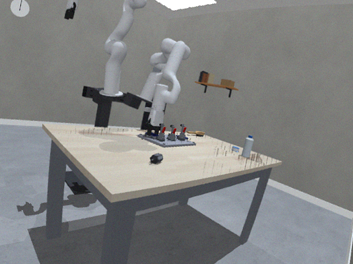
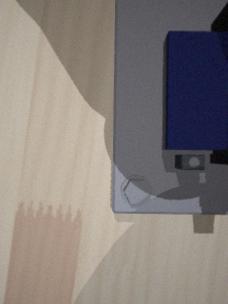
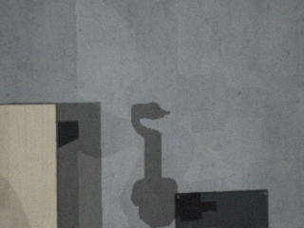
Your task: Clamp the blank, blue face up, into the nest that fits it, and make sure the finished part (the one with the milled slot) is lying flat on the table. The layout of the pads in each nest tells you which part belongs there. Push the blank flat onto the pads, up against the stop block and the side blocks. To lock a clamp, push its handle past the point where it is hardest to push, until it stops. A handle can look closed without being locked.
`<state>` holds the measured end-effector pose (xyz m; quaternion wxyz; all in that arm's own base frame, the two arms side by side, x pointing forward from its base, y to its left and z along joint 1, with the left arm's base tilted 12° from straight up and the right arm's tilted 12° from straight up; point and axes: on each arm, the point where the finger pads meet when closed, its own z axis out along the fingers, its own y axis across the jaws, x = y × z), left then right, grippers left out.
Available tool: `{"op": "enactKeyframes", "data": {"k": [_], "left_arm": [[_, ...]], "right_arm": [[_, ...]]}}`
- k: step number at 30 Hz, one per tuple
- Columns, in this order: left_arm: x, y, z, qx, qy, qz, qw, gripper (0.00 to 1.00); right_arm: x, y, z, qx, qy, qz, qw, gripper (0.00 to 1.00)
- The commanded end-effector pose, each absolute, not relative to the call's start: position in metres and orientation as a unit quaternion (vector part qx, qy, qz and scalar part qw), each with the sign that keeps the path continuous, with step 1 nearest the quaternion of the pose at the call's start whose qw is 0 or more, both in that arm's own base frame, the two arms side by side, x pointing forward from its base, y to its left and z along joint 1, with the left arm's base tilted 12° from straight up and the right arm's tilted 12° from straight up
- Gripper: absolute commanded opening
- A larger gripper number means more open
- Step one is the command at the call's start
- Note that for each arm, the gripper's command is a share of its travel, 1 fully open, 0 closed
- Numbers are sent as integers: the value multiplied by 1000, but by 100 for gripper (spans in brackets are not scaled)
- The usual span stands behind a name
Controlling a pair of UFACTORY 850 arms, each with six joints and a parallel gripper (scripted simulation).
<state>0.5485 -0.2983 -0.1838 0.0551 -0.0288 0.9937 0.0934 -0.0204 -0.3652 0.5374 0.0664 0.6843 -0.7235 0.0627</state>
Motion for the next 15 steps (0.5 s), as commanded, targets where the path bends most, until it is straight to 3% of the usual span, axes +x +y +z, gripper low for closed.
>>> {"op": "enactKeyframes", "data": {"k": [1,9,10,15], "left_arm": [[550,-299,-183,-29,994,93,56,0],[550,-299,-183,-29,994,93,56,0],[550,-299,-183,-29,994,93,56,100],[550,-299,-183,-29,994,93,56,100]], "right_arm": [[-20,-365,538,684,-723,63,67,100],[-20,-365,538,684,-723,63,67,100],[-20,-365,538,684,-723,63,67,100],[-20,-365,538,684,-723,63,67,100]]}}
